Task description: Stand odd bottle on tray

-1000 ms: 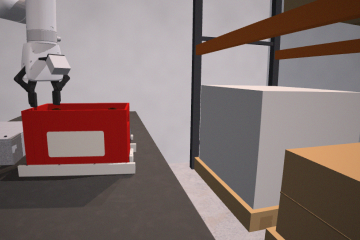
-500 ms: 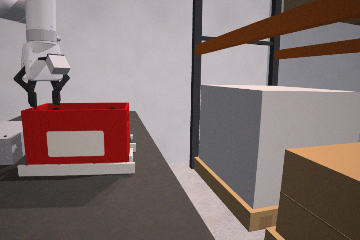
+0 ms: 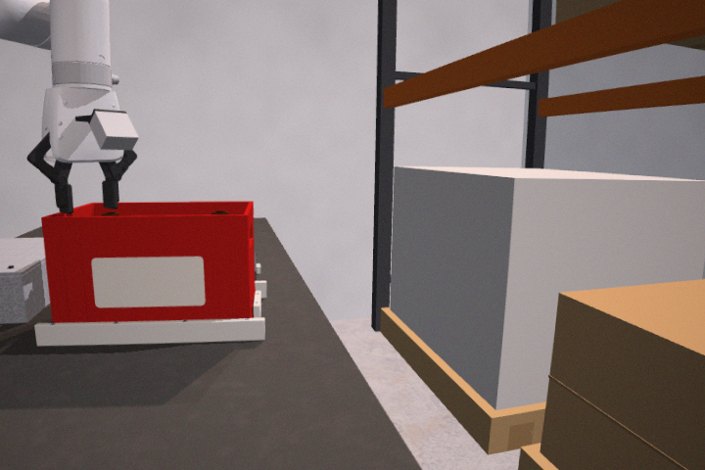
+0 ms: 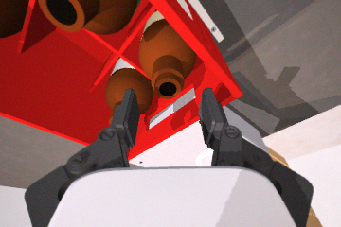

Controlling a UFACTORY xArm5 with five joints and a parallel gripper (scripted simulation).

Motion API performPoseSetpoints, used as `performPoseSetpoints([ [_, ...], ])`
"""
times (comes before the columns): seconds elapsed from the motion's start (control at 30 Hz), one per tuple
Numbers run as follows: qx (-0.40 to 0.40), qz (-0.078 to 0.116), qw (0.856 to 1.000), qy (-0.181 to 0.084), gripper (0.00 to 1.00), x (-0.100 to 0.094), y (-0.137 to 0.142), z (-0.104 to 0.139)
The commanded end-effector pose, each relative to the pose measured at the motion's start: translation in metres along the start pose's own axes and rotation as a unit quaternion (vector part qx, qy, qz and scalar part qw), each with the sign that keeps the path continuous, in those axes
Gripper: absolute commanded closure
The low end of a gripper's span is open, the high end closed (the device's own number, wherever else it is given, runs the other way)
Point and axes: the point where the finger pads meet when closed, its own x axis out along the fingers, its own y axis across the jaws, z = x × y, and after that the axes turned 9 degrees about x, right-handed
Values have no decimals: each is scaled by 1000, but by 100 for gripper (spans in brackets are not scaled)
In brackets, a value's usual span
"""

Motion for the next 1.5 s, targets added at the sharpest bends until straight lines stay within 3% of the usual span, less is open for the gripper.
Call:
performPoseSetpoints([
  [0.0, 0, -1, 1000, 1, 35, 3, 0, -1],
  [0.73, 0, -1, 1000, 1, 35, 27, 0, -1],
  [1.47, 0, -1, 1000, 1, 35, 35, 0, -1],
])
